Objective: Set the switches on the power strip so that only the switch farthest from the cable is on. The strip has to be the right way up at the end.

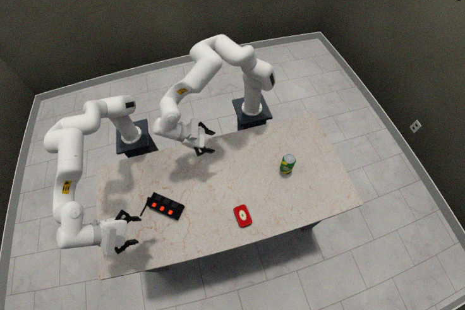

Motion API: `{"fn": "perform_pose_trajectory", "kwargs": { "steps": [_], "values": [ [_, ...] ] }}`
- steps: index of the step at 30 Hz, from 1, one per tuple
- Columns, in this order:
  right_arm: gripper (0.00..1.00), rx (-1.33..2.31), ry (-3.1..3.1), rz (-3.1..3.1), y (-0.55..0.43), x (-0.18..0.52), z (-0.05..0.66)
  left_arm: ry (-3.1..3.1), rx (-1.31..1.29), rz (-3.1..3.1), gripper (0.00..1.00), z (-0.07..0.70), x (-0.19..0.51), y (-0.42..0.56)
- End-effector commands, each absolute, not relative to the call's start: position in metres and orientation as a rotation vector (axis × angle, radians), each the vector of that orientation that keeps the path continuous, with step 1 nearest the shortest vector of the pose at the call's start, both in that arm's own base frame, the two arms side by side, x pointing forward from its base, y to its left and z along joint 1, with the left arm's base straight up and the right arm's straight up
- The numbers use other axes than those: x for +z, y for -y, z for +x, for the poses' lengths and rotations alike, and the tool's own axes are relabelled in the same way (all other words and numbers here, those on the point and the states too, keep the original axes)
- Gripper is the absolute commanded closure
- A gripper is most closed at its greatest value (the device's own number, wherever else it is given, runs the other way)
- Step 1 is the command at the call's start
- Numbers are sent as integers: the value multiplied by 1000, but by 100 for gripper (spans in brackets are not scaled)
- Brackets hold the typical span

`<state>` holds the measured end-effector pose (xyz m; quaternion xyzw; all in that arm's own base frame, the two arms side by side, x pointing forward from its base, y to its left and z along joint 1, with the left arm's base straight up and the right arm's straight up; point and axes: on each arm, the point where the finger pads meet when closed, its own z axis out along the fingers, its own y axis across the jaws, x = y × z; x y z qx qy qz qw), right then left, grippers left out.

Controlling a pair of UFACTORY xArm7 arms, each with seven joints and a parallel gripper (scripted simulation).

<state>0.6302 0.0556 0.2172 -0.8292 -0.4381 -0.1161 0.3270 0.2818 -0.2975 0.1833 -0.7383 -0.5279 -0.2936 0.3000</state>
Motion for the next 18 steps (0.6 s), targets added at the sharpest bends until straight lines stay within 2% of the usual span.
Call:
{"fn": "perform_pose_trajectory", "kwargs": {
  "steps": [1, 18],
  "values": [
    [0, -294, 1346, -2198, -65, 215, 617, 1375, -754, -1988, 0, 282, 185, 298],
    [0, -158, 2004, -2077, -83, 217, 577, 1089, -533, -2208, 0, 276, 191, 296]
  ]
}}
